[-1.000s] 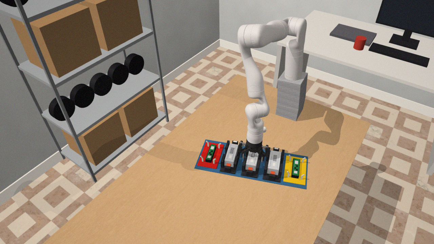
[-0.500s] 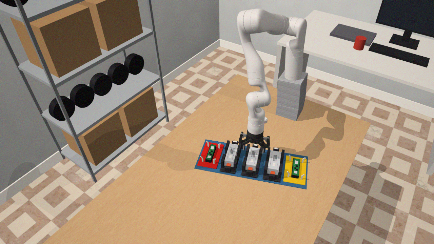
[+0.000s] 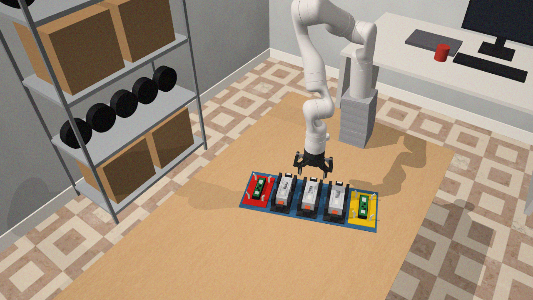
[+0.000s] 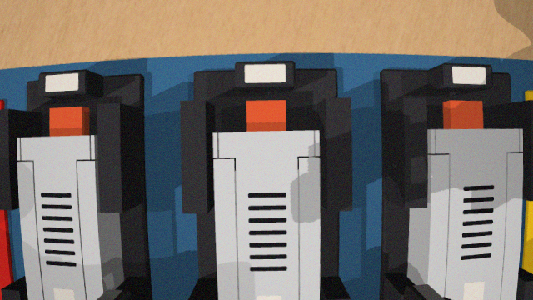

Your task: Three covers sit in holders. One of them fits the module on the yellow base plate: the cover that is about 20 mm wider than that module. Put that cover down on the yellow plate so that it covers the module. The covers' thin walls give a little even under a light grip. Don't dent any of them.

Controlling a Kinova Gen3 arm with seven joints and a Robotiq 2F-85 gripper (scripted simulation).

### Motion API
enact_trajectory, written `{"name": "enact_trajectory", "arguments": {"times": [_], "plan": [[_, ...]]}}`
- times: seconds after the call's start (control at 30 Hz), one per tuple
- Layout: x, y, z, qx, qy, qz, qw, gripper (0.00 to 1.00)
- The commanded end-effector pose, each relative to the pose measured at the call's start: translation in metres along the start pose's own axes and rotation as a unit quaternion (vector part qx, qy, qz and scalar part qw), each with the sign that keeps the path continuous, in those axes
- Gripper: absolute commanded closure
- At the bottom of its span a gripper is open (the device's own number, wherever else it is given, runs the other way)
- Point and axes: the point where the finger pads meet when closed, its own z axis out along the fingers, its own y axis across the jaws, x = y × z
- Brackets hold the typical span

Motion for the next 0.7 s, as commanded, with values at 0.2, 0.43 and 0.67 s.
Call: {"name": "enact_trajectory", "arguments": {"times": [0.2, 0.43, 0.67], "plan": [[-0.0008, -0.0001, 0.0027, 0.0, -0.001, 0.0, 1.0, 0.0], [-0.0008, -0.0001, 0.0081, 0.0, -0.001, 0.0, 1.0, 0.0], [-0.0008, -0.0001, 0.0085, 0.0, -0.001, 0.0, 1.0, 0.0]]}}
